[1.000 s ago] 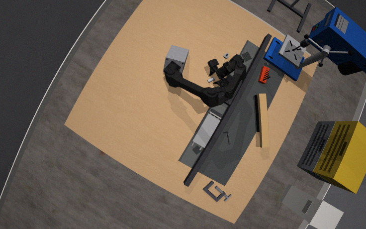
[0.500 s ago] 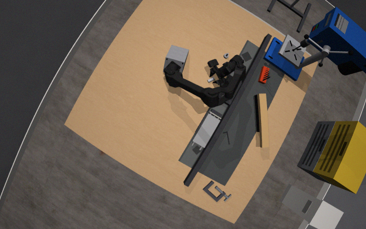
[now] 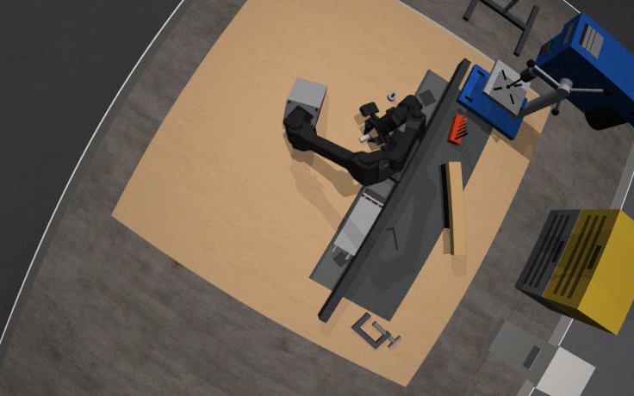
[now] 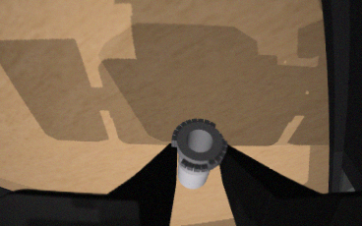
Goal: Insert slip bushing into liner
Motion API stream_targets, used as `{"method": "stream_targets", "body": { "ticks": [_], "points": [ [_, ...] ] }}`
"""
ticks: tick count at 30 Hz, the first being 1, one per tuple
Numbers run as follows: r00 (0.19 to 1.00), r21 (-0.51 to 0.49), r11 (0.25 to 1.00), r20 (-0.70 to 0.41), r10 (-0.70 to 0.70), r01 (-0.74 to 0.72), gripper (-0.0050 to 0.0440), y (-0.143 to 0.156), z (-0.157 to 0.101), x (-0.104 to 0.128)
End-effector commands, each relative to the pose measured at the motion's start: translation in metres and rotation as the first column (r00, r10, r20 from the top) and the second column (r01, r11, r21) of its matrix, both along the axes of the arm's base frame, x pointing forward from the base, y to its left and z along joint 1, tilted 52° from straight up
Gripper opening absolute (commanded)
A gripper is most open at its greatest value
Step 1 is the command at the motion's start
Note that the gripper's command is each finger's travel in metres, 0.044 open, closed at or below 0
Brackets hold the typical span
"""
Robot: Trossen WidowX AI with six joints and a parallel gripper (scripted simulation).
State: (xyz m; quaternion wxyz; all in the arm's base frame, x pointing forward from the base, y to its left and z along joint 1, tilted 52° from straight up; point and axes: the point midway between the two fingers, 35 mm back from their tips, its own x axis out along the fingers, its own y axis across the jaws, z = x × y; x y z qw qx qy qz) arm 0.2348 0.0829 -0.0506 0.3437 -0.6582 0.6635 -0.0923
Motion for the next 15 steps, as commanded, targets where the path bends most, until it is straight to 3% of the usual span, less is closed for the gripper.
{"method": "stream_targets", "body": {
  "ticks": [1,15],
  "points": [
    [1.000,0.008,1.000,0.007,0.004,-0.004,0.0112,0.0000,0.0026,0.0021],
    [0.995,0.134,0.986,0.037,0.095,-0.099,0.0112,0.0026,0.0110,-0.0028]
  ]
}}
